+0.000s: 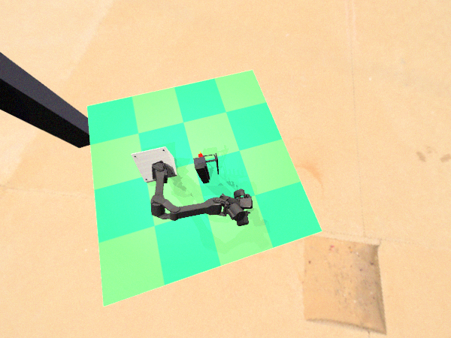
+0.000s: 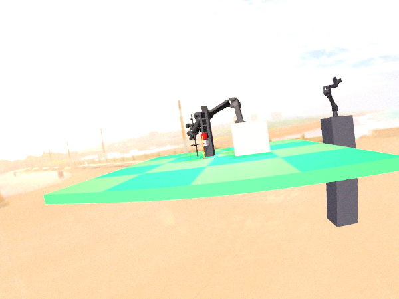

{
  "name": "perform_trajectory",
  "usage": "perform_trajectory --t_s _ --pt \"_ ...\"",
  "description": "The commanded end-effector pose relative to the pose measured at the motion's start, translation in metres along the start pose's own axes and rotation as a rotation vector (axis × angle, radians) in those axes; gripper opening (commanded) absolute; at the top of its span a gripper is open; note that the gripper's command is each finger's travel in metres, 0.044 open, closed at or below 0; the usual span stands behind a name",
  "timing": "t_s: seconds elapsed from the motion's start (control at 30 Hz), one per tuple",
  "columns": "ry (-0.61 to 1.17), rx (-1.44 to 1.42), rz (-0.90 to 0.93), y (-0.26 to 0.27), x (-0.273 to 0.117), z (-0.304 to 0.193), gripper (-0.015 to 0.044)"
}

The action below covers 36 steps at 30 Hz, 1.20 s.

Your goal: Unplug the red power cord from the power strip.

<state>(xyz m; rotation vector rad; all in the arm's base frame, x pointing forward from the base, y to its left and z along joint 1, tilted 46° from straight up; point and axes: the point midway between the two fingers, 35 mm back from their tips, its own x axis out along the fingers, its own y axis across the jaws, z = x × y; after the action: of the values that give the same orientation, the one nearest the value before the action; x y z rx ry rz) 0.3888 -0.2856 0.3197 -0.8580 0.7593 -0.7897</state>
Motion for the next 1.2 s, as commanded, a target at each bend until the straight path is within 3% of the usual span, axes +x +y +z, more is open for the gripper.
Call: perform_trajectory --t_s 0.0,0.47,0.77,1.17 --pt "-0.077 0.023 0.166 0.063 -0.022 0.036 0.0160" --pt "-0.183 -0.014 0.517 0.198 -0.105 0.091 0.0160" --pt "-0.195 -0.191 0.702 0.283 -0.169 0.096 0.0160" --pt "0.109 -0.963 0.830 0.355 -0.230 -0.031 0.0160"
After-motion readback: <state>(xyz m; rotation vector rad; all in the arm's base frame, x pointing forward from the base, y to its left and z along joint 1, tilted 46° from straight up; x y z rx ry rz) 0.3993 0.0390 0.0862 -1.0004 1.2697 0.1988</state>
